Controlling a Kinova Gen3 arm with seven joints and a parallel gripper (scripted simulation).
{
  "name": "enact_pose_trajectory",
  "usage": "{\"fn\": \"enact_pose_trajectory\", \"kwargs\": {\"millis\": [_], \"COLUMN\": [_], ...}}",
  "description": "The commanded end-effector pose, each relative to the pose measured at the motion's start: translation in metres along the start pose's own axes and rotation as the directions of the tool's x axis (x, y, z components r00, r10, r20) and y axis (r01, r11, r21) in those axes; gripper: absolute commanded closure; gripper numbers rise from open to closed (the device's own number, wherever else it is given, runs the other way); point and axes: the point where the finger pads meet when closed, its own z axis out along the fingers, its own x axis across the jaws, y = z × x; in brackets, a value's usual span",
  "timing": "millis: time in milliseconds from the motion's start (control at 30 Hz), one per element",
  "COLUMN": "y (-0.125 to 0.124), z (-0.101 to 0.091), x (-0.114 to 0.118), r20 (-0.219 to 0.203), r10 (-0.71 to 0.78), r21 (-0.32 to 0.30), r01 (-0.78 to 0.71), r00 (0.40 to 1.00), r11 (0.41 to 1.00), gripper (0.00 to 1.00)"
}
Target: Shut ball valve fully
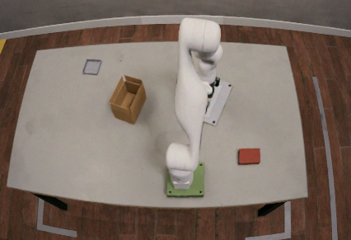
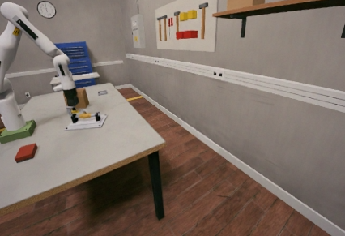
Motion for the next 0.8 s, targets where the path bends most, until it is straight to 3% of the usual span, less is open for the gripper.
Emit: {"fn": "enact_pose_trajectory", "kwargs": {"millis": [0, 333, 367, 767], "y": [0.0005, 0.0005, 0.0005, 0.0005], "z": [-0.0005, -0.0005, -0.0005, -0.0005], "x": [0.0001, 0.0001, 0.0001, 0.0001], "r20": [0.0, 0.0, 0.0, 0.0], "r10": [0.0, 0.0, 0.0, 0.0], "r21": [-0.002, -0.002, -0.002, -0.002], "r01": [0.0, 0.0, 0.0, 0.0], "r00": [1.0, 1.0, 1.0, 1.0], "r11": [1.0, 1.0, 1.0, 1.0], "gripper": [0.0, 0.0, 1.0, 1.0]}}
